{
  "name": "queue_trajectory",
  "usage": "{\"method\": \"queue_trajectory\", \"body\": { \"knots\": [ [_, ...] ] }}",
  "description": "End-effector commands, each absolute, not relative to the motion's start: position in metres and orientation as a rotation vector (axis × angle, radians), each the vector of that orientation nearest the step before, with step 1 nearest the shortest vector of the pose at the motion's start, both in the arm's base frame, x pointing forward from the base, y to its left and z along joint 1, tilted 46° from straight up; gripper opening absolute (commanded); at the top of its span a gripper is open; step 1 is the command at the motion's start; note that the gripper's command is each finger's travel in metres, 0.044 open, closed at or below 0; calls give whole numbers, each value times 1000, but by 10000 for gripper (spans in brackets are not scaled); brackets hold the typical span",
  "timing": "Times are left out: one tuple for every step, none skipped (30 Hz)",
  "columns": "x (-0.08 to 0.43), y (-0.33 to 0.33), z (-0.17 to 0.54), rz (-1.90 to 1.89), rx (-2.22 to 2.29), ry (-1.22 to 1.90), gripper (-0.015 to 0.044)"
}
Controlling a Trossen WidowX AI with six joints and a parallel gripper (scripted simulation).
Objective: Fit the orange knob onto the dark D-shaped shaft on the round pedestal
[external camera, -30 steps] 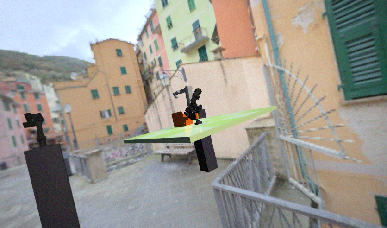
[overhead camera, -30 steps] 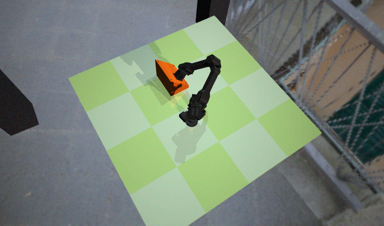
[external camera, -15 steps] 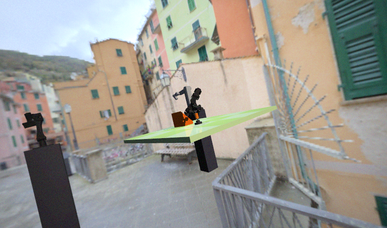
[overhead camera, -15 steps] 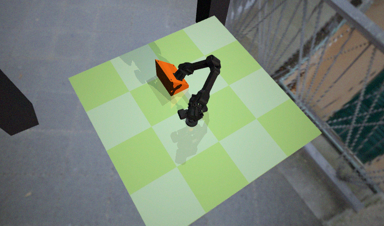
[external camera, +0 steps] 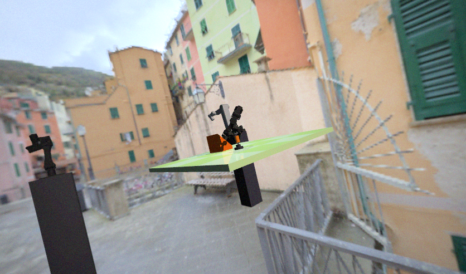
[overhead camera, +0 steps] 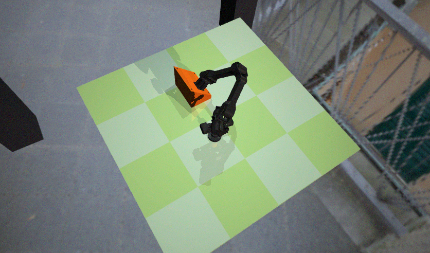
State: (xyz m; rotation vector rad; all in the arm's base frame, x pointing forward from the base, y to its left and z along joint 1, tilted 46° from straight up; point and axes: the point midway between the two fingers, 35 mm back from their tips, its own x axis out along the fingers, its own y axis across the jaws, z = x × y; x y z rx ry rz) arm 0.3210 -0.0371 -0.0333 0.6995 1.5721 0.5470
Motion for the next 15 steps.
{"method": "queue_trajectory", "body": {
  "knots": [
    [323, -39, -31, 539, 703, 1564, 0],
    [323, -39, -32, 539, 703, 1564, 0],
    [323, -39, -32, 539, 703, 1564, 0],
    [323, -39, -32, 539, 703, 1565, 0],
    [322, -39, -32, 539, 703, 1565, 0],
    [322, -38, -33, 539, 703, 1565, 0],
    [322, -38, -33, 539, 703, 1565, 0],
    [322, -38, -33, 539, 703, 1565, 0],
    [322, -38, -33, 540, 703, 1565, 0],
    [322, -38, -34, 540, 703, 1565, 0],
    [322, -37, -34, 540, 703, 1565, 0],
    [321, -37, -34, 540, 703, 1565, 0],
    [321, -37, -35, 540, 703, 1565, 0],
    [321, -37, -35, 540, 703, 1565, 0],
    [320, -37, -35, 539, 704, 1565, 0]
  ]
}}
